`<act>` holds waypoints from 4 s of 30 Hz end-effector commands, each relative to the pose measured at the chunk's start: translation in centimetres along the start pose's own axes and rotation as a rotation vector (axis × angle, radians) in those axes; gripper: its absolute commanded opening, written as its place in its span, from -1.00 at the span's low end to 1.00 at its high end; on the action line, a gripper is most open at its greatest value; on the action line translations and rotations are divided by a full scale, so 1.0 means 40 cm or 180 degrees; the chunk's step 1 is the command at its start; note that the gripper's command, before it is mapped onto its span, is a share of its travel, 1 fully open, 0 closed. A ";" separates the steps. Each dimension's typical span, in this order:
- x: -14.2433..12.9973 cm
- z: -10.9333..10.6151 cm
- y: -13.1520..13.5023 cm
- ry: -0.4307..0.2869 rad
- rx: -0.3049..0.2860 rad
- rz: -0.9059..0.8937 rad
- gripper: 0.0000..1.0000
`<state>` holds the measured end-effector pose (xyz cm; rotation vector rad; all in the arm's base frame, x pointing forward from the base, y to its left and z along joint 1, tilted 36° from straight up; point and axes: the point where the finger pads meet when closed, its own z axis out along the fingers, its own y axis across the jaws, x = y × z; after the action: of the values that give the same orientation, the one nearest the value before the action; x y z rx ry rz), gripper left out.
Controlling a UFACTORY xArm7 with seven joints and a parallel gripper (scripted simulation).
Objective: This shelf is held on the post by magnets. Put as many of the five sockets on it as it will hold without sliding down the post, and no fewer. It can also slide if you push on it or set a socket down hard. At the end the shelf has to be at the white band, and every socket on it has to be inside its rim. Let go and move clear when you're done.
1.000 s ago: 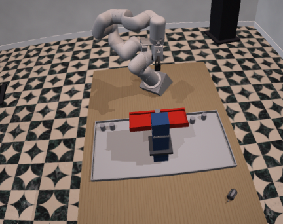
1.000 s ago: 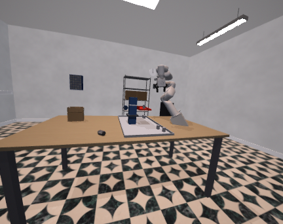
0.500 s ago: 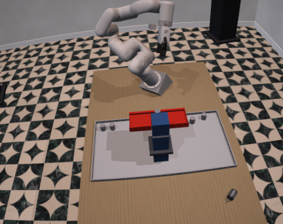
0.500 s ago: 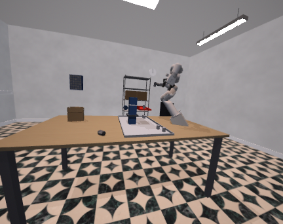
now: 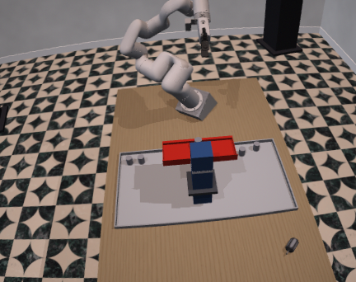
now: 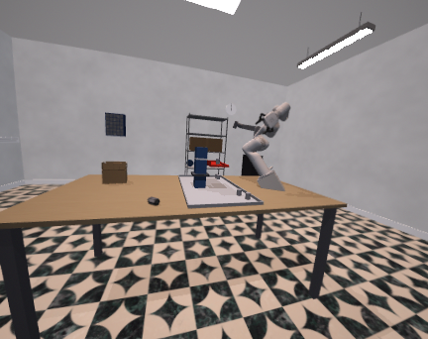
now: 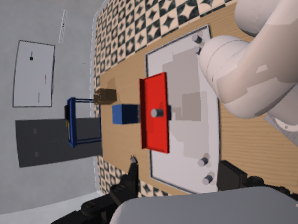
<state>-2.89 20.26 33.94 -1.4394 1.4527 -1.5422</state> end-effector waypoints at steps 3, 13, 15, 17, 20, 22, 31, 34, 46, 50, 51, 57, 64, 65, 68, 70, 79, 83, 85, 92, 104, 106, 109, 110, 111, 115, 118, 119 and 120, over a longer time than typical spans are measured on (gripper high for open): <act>-0.002 -0.020 0.003 -0.0080 0.0144 0.0091 1.00; -0.002 -0.020 0.003 -0.0080 0.0145 0.0091 1.00; -0.002 -0.020 0.003 -0.0080 0.0145 0.0091 1.00; -0.002 -0.020 0.003 -0.0080 0.0145 0.0091 1.00; -0.002 -0.020 0.003 -0.0080 0.0145 0.0091 1.00; -0.002 -0.020 0.003 -0.0080 0.0145 0.0091 1.00; -0.002 -0.020 0.003 -0.0080 0.0145 0.0091 1.00; -0.002 -0.020 0.003 -0.0080 0.0145 0.0091 1.00; -0.002 -0.020 0.003 -0.0080 0.0145 0.0091 1.00; -0.002 -0.020 0.003 -0.0080 0.0145 0.0091 1.00; -0.002 -0.020 0.003 -0.0080 0.0145 0.0091 1.00; -0.002 -0.020 0.003 -0.0080 0.0145 0.0091 1.00; -0.002 -0.020 0.003 -0.0080 0.0145 0.0091 1.00; -0.002 -0.020 0.003 -0.0080 0.0145 0.0091 1.00; -0.002 -0.020 0.003 -0.0080 0.0145 0.0091 1.00; -0.002 -0.020 0.003 -0.0080 0.0145 0.0091 1.00; 0.022 0.082 -0.073 0.0116 -0.0388 0.0103 1.00; 0.033 0.121 -0.093 0.0167 -0.0592 0.0098 1.00; 0.062 0.211 -0.123 0.0239 -0.1072 0.0067 1.00; 0.111 0.345 -0.128 0.0216 -0.1840 -0.0018 1.00; 0.156 0.471 -0.084 -0.0019 -0.2692 -0.0151 1.00; 0.156 0.471 -0.084 -0.0019 -0.2692 -0.0151 1.00; 0.156 0.471 -0.084 -0.0019 -0.2692 -0.0151 1.00; 0.156 0.471 -0.084 -0.0019 -0.2692 -0.0151 1.00; 0.156 0.471 -0.084 -0.0019 -0.2692 -0.0151 1.00; 0.156 0.471 -0.084 -0.0015 -0.2691 -0.0142 0.23; 0.155 0.471 -0.084 -0.0010 -0.2691 -0.0131 0.23; 0.154 0.470 -0.084 -0.0003 -0.2690 -0.0113 0.23; 0.153 0.470 -0.084 0.0008 -0.2689 -0.0088 0.23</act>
<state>13.92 9.32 35.69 -1.9152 2.2255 -0.9500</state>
